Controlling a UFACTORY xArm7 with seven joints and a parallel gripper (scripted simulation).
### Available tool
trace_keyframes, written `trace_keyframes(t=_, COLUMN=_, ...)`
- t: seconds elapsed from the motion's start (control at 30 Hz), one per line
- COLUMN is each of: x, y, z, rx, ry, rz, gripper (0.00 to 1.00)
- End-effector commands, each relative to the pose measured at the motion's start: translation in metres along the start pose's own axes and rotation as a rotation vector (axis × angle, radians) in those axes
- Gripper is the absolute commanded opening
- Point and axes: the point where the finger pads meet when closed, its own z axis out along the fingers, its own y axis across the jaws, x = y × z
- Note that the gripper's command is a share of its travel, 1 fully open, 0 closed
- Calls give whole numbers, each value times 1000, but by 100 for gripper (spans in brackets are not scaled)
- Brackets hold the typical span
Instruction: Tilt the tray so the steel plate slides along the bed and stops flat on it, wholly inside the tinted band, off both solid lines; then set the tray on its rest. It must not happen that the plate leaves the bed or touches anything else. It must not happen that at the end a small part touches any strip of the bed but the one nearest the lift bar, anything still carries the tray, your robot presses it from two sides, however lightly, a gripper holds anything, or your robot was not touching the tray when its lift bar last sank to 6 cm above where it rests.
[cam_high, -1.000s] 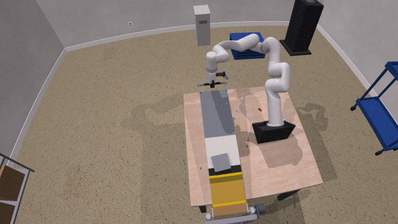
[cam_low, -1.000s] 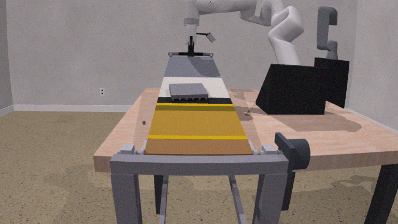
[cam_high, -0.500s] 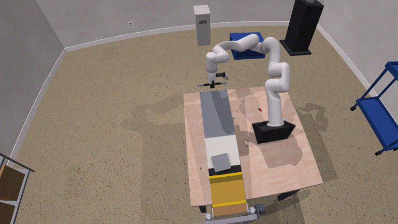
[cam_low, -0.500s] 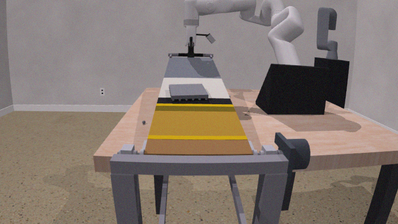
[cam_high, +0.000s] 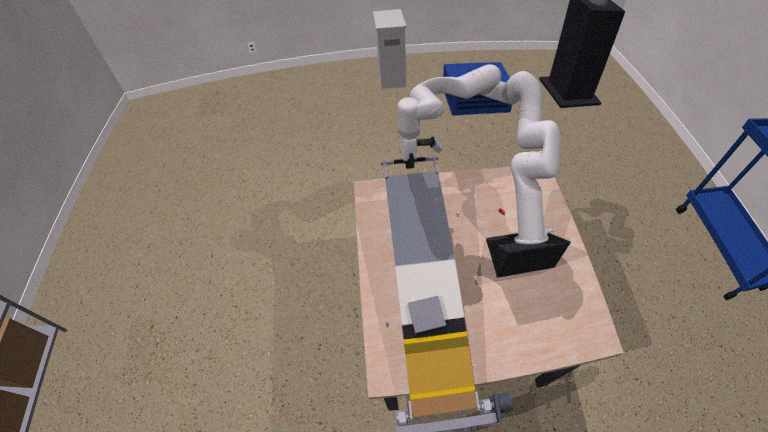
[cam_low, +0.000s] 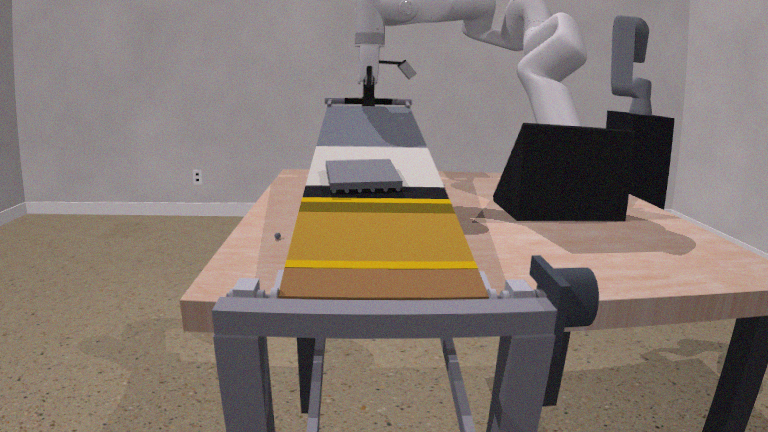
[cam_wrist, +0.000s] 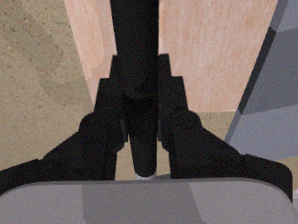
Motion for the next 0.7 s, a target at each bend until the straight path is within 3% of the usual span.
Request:
trace_keyframes(t=0.0, x=-2, y=-2, z=13, rx=2, ry=-1, rz=0, gripper=0)
trace_keyframes(t=0.5, x=-2, y=-3, z=15, rx=2, ry=-1, rz=0, gripper=0)
trace_keyframes(t=0.67, x=-2, y=13, z=-61, rx=2, ry=-1, rz=0, gripper=0)
